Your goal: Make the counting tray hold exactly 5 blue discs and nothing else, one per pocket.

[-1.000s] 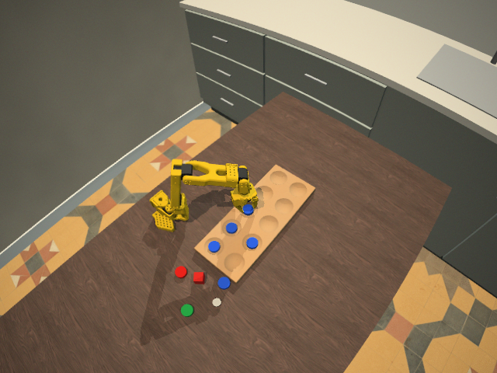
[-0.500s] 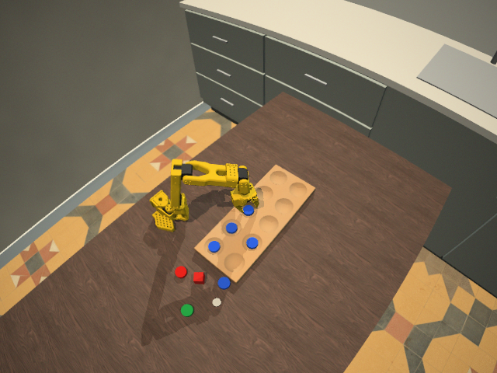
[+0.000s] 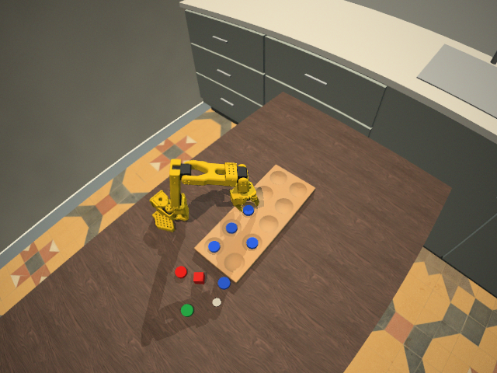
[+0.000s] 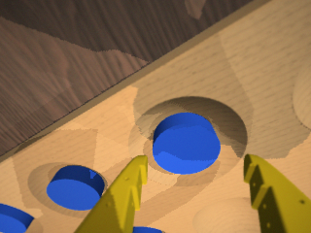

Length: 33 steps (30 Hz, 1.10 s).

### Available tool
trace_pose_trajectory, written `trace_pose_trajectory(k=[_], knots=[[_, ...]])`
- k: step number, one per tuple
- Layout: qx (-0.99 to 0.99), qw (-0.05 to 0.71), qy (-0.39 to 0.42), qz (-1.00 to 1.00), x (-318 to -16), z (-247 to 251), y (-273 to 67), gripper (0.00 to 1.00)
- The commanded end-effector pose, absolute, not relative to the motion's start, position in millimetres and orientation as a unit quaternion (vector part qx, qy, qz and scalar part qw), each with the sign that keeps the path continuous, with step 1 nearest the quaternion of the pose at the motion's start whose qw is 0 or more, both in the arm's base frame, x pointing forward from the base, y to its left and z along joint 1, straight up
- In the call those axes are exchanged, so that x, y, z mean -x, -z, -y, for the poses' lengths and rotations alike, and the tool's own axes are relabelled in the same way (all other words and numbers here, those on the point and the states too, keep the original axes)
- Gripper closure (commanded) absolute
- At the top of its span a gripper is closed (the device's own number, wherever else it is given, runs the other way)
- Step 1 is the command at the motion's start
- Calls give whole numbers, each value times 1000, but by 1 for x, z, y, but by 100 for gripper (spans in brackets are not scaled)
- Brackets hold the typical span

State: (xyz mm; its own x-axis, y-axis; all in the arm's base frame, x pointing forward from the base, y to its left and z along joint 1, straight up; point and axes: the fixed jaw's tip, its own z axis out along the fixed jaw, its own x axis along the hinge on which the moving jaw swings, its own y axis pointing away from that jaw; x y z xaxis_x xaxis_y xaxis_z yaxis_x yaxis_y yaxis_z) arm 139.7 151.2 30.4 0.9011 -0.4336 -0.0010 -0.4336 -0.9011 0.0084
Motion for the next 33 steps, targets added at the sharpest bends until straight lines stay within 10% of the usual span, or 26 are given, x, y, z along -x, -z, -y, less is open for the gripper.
trace_pose_trajectory(k=[1,33], knots=[[-975,-29,-16,222,-145,-158,-51,73],[-973,-29,-17,226,-145,-153,-71,73]])
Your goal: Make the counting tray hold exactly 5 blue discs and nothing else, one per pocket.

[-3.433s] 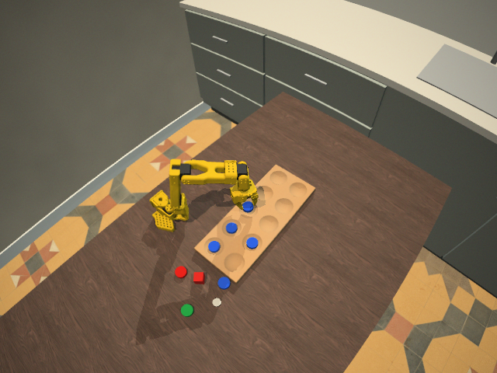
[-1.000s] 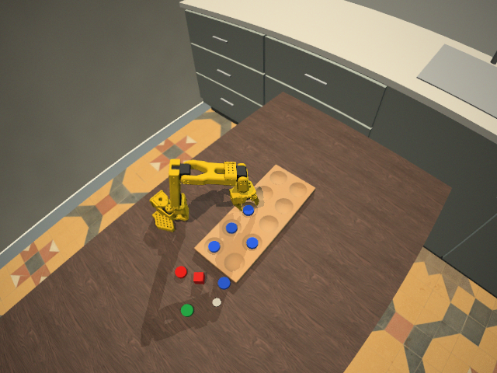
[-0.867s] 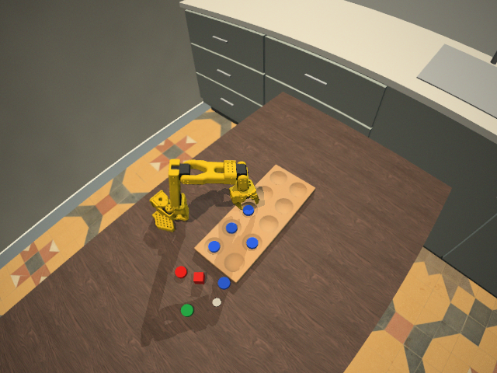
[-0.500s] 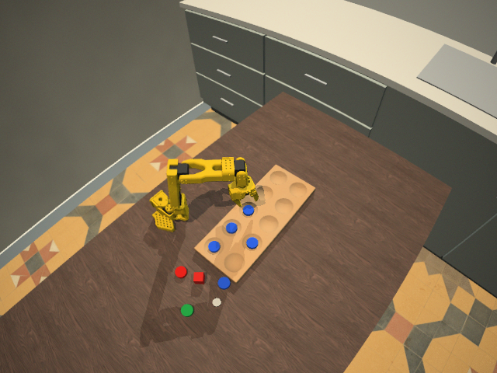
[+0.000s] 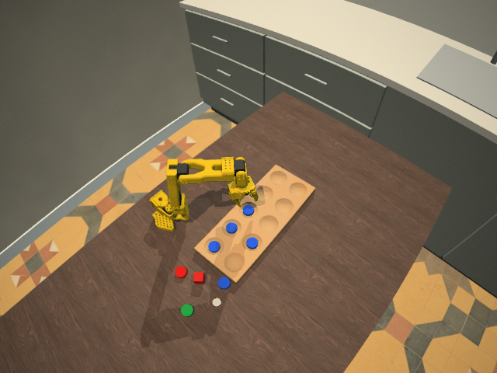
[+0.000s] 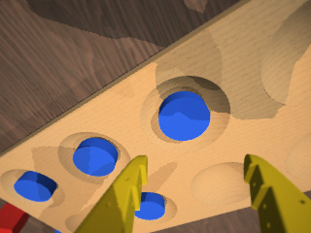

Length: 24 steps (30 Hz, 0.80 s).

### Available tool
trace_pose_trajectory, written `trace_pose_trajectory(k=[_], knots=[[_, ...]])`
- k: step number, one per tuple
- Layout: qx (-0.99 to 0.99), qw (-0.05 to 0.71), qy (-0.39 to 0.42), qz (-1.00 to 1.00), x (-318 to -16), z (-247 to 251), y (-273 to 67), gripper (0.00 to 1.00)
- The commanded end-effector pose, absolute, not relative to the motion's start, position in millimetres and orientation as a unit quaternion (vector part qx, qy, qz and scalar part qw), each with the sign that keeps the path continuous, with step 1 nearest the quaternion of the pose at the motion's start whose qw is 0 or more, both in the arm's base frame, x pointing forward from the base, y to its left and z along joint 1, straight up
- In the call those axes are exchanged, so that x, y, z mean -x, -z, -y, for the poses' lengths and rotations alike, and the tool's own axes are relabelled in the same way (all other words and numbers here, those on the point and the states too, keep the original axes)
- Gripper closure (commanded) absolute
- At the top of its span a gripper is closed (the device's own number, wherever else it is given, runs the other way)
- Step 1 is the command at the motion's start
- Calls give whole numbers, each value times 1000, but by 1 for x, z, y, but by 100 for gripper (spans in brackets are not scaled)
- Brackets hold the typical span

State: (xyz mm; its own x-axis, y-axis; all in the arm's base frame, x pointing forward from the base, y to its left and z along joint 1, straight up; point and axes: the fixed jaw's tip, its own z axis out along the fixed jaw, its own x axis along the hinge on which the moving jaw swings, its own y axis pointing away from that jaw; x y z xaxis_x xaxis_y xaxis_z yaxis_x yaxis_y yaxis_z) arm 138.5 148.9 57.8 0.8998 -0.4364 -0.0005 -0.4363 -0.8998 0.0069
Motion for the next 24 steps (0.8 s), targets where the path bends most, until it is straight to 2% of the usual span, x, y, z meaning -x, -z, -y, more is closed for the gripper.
trace_pose_trajectory(k=[1,24], knots=[[-973,-29,-17,228,-145,-153,-71,73],[-957,-28,-18,287,-163,-139,-70,73]])
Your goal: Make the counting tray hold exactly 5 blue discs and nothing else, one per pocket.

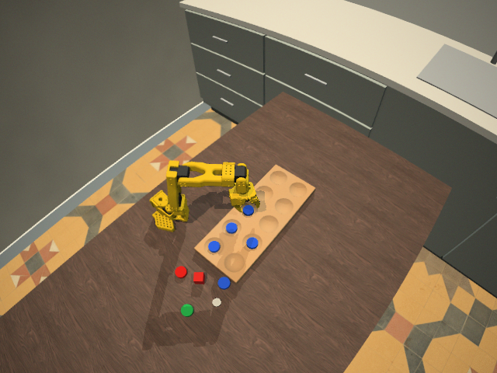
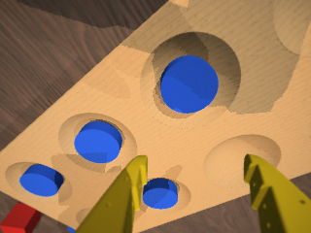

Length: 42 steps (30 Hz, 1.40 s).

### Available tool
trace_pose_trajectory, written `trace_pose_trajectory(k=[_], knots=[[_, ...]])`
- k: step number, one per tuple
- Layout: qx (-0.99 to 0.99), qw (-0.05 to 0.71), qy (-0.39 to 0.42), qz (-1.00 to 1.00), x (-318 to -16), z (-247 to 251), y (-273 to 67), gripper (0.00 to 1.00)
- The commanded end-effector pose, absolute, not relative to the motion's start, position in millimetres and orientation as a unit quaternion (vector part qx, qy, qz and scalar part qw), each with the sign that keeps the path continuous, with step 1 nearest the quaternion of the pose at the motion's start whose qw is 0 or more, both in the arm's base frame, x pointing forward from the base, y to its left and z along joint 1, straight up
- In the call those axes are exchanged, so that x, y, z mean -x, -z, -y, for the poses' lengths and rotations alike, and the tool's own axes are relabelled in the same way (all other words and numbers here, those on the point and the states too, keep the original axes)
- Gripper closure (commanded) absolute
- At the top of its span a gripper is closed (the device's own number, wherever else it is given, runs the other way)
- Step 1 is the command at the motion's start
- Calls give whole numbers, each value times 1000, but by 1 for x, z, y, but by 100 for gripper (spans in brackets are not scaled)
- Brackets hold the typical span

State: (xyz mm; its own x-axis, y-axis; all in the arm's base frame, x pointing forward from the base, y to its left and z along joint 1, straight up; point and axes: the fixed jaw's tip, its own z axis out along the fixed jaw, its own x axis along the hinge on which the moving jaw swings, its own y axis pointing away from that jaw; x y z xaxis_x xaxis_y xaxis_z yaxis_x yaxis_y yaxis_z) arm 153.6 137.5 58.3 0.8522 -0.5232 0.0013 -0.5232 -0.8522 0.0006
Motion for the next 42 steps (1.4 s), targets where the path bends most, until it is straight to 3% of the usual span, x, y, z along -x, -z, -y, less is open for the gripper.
trace_pose_trajectory(k=[1,42], knots=[[-956,-28,-18,292,-164,-138,-70,73],[-833,-24,-24,552,-224,-44,-65,73]])
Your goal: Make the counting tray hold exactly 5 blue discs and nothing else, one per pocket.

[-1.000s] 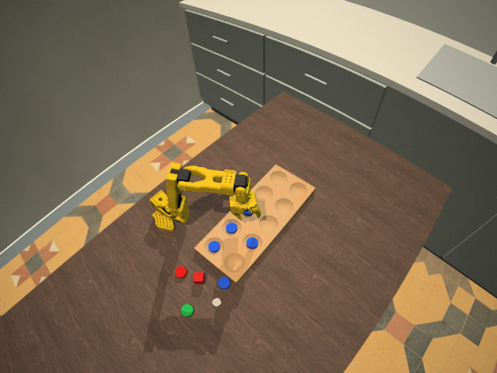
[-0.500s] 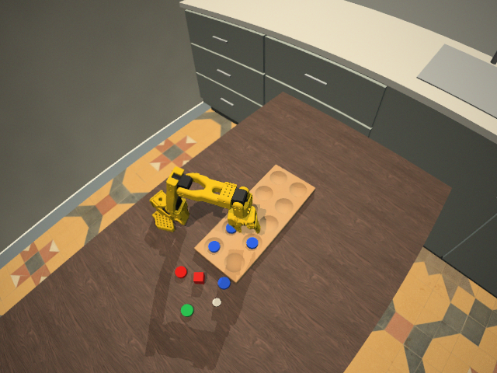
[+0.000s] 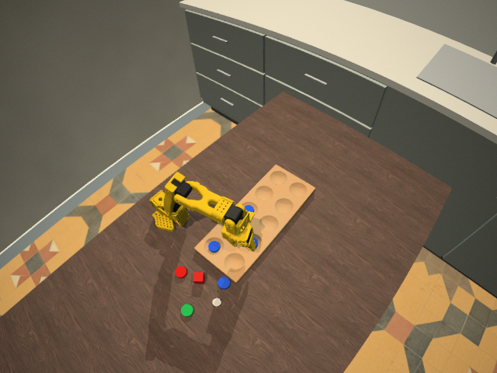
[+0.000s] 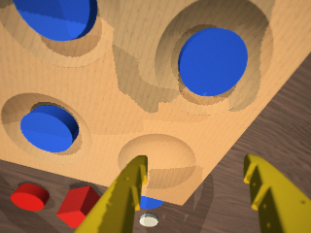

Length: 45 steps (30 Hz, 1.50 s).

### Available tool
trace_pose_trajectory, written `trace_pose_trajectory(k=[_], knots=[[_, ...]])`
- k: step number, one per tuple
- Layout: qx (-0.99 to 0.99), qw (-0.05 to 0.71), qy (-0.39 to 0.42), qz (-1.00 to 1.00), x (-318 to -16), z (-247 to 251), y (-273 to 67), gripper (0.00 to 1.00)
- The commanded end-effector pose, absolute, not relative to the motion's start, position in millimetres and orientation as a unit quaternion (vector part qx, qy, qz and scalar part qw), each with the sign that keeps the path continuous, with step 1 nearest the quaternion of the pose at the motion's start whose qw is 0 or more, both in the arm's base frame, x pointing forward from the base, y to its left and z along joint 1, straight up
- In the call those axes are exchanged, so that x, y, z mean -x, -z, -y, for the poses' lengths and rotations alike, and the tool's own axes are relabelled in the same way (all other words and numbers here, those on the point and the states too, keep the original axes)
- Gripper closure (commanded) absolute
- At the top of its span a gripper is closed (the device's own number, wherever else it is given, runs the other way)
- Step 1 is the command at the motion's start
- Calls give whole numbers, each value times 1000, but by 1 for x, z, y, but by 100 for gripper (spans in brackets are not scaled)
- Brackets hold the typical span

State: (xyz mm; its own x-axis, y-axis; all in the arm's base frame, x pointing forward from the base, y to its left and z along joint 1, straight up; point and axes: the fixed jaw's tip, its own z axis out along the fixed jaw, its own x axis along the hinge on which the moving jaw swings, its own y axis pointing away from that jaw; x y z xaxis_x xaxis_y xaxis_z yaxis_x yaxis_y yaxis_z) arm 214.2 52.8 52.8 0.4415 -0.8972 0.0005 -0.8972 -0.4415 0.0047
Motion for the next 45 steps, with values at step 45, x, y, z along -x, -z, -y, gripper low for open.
trace_pose_trajectory(k=[45], knots=[[-710,-20,-27,703,-235,34,-61,73]])
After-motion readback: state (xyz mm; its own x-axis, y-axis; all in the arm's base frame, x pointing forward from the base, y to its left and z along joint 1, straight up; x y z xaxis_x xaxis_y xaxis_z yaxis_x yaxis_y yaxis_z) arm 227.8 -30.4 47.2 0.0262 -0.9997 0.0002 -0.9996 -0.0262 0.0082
